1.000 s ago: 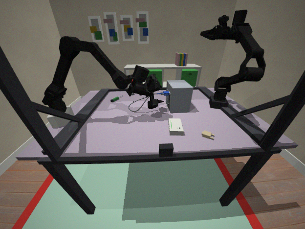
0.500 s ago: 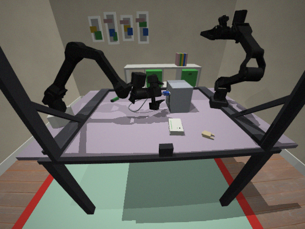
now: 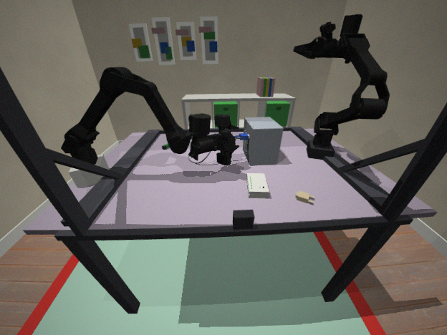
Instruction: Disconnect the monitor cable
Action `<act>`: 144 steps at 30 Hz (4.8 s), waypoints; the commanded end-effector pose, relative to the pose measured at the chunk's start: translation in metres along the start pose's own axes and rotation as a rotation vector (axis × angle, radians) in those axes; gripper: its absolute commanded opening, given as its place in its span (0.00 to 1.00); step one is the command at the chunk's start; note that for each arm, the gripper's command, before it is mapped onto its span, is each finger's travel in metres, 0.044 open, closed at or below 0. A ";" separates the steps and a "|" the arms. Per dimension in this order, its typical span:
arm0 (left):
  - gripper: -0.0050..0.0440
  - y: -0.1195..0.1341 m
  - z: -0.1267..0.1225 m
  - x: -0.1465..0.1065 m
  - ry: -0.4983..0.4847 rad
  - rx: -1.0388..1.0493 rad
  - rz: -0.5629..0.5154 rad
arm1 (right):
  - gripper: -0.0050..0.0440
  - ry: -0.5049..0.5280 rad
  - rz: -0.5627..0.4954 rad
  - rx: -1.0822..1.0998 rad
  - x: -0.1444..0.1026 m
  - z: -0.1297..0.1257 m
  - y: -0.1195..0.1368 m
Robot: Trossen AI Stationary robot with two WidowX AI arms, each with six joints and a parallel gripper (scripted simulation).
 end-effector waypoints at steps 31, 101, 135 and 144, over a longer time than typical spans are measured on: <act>0.10 -0.004 0.011 0.001 0.022 -0.065 0.003 | 1.00 -0.001 -0.002 -0.006 0.000 0.001 -0.003; 0.64 -0.002 0.040 0.006 0.318 -0.493 0.050 | 1.00 -0.001 -0.002 -0.006 0.000 0.001 -0.003; 1.00 -0.004 0.008 0.001 -0.011 -0.018 -0.005 | 1.00 -0.001 -0.002 -0.006 0.000 0.001 -0.003; 1.00 -0.004 0.008 0.000 -0.018 -0.008 -0.004 | 1.00 -0.001 -0.002 -0.006 0.000 0.001 -0.003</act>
Point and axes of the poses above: on each arm, the point midway between the two fingers, 35 mm back from their tips, its own x axis out along the fingers, its own z axis across the jaws, y = z × x, the point moved 6 cm from there along -x, back along the fingers, and after that the axes turned 10 degrees about -x, right-handed, at the moved point
